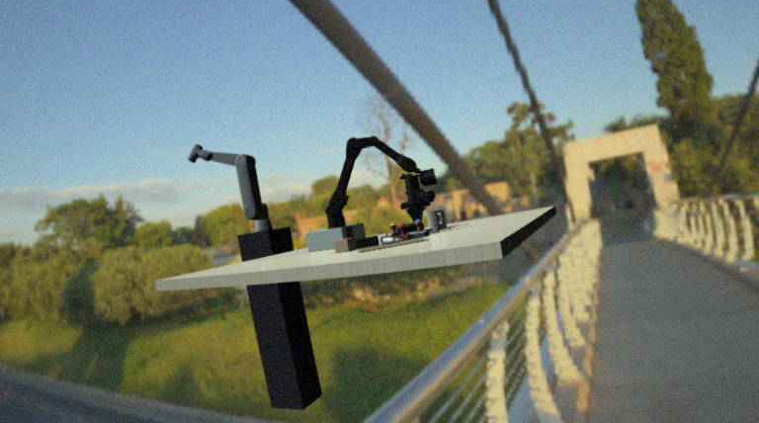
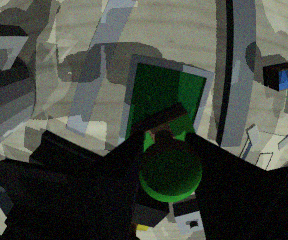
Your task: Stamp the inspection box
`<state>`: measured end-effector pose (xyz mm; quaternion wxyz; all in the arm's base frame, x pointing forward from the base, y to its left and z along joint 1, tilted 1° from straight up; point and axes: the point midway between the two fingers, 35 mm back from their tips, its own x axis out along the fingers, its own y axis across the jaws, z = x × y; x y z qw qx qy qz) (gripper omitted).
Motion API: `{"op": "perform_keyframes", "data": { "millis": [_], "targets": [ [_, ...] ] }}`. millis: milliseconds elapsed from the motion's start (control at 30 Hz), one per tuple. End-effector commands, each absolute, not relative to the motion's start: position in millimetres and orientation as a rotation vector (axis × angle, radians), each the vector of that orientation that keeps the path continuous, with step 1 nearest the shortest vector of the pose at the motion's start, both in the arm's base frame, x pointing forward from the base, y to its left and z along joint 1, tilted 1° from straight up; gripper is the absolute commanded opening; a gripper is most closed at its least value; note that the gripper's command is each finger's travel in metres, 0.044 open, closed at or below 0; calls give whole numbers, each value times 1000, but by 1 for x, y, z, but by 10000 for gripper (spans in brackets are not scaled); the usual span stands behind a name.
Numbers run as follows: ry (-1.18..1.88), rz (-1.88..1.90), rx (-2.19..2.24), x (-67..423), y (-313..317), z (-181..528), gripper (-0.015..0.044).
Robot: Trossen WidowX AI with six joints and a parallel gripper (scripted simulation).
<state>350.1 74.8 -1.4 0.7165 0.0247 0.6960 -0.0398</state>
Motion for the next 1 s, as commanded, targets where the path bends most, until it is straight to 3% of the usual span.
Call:
{"op": "perform_keyframes", "data": {
  "millis": [0, 967],
  "targets": [
    [1538, -90, 52, 350, 74, -2, 0],
    [1538, -90, 52, 350, 74, -6, 0]
  ]
}}
